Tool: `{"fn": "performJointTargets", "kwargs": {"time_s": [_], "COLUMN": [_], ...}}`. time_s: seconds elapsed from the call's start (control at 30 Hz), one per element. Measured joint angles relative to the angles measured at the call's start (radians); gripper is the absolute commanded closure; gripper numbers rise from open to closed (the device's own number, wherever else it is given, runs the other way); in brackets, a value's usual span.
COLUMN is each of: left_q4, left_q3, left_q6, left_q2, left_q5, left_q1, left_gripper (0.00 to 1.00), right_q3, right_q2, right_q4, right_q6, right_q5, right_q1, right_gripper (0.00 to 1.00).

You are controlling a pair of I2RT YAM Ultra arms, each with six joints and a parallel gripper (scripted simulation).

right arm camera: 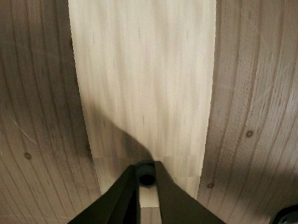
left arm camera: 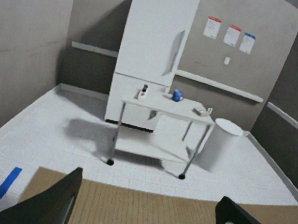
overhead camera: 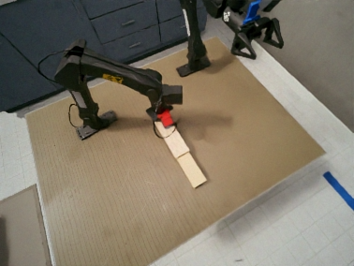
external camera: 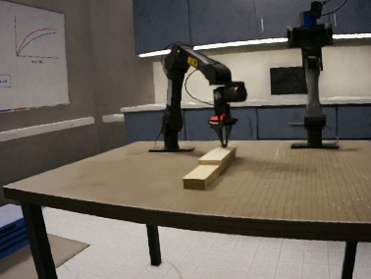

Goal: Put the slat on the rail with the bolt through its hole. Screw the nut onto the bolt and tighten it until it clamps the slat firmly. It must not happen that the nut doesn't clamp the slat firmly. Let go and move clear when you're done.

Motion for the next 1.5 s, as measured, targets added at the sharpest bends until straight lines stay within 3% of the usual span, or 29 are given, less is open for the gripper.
{"fn": "performJointTargets", "kwargs": {"time_s": [1.5], "left_q4": [0.0], "left_q3": [0.0], "left_q6": [0.0], "left_q2": [0.0], "left_q5": [0.0], "left_q1": [0.0], "left_gripper": [0.0], "right_q3": [0.0], "right_q2": [0.0], "right_q4": [0.0], "right_q6": [0.0], "right_q5": [0.0], "right_q1": [0.0], "right_gripper": [0.88]}}
